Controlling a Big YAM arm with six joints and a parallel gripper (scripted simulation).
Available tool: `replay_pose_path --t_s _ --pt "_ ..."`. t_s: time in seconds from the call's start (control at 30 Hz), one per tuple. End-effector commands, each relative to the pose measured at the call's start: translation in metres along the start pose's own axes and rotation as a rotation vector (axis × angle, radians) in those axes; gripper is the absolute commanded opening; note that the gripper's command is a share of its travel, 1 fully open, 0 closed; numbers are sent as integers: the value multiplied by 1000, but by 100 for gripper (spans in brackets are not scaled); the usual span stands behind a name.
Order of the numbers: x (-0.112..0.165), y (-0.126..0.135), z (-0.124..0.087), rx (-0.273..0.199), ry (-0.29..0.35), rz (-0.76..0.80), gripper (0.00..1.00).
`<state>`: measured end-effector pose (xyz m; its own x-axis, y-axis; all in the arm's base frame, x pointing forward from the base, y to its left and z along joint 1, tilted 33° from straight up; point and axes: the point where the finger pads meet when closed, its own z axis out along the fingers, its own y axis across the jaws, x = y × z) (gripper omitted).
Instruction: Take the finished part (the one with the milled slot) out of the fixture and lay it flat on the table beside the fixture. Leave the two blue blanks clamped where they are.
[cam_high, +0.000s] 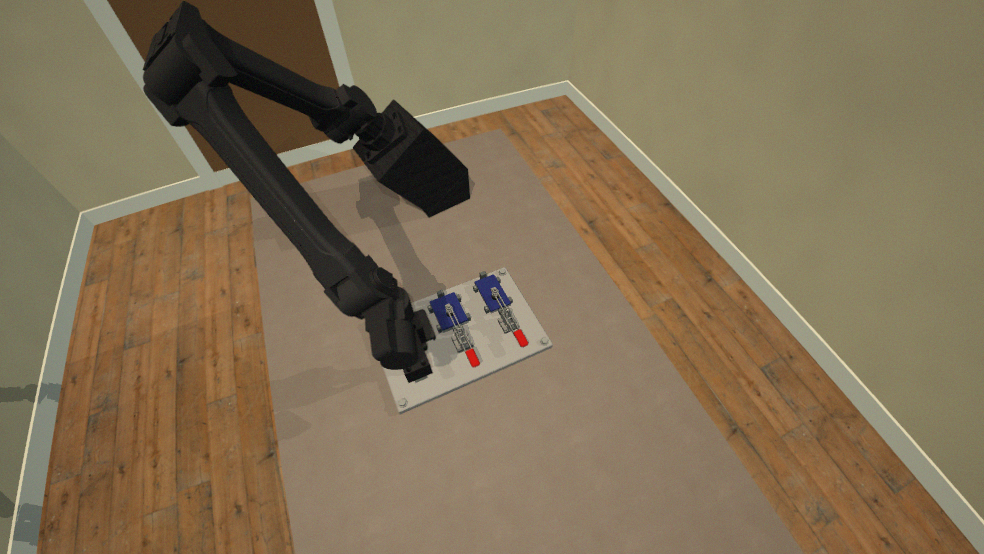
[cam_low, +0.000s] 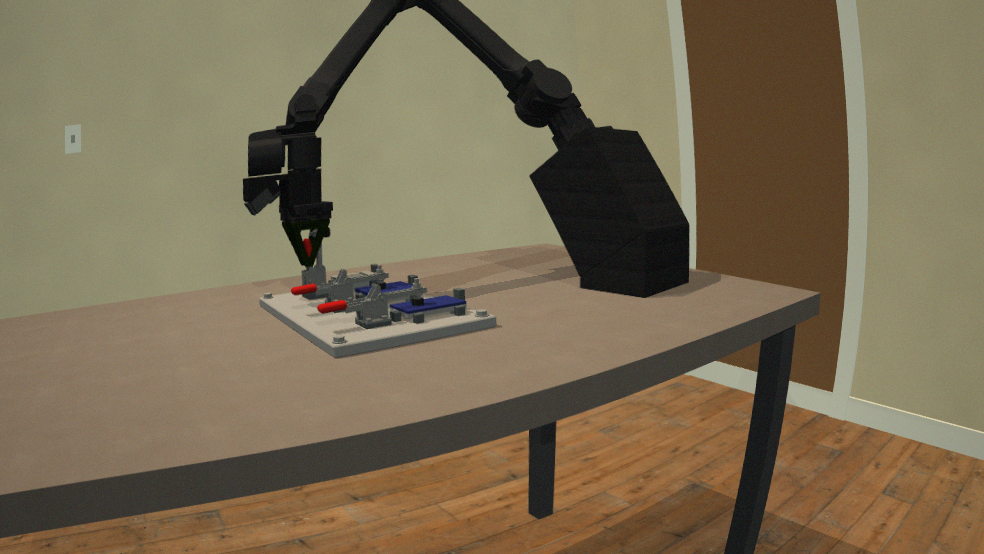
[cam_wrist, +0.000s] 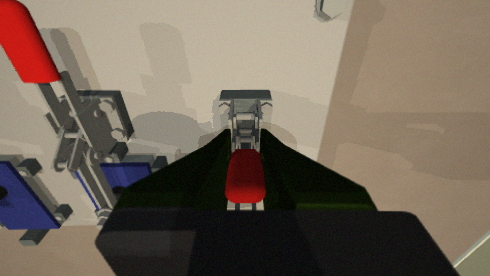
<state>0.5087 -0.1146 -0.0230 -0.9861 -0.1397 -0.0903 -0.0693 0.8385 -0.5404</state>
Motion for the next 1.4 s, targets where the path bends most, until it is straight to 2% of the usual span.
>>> replay_pose_path --t_s 0.0,0.23,0.27,0.4,0.43,0.5,0.53,0.57,0.6,0.7,0.73,0.8,0.83,0.87,0.9,1.07,1.23,1.27,1.37 --pt "31 -5 -57 -3 21 -55 0" --pt "31 -5 -57 -3 21 -55 0" --pt "31 -5 -57 -3 21 -55 45" --pt "31 -5 -57 -4 21 -55 45" --pt "13 -13 -65 2 -11 -36 45" --pt "15 -10 -61 0 -1 -41 45" --pt "19 -4 -50 -4 22 -54 45" --pt "36 3 -43 -10 51 -71 45" --pt "38 3 -43 -11 54 -73 45" --pt "37 3 -43 -11 53 -73 45" --pt "26 -1 -47 -7 34 -60 45" --pt "24 -2 -48 -7 30 -58 45" --pt "25 -2 -47 -7 33 -60 45" --pt "13 -7 -45 -1 4 -31 45" --pt "11 -9 -40 0 6 -22 45" --pt "23 -4 -35 -4 26 -35 45" --pt "23 -4 -35 -4 26 -35 45" --pt "10 -12 -35 1 8 -13 45" --pt "14 -7 -36 -1 13 -20 45"
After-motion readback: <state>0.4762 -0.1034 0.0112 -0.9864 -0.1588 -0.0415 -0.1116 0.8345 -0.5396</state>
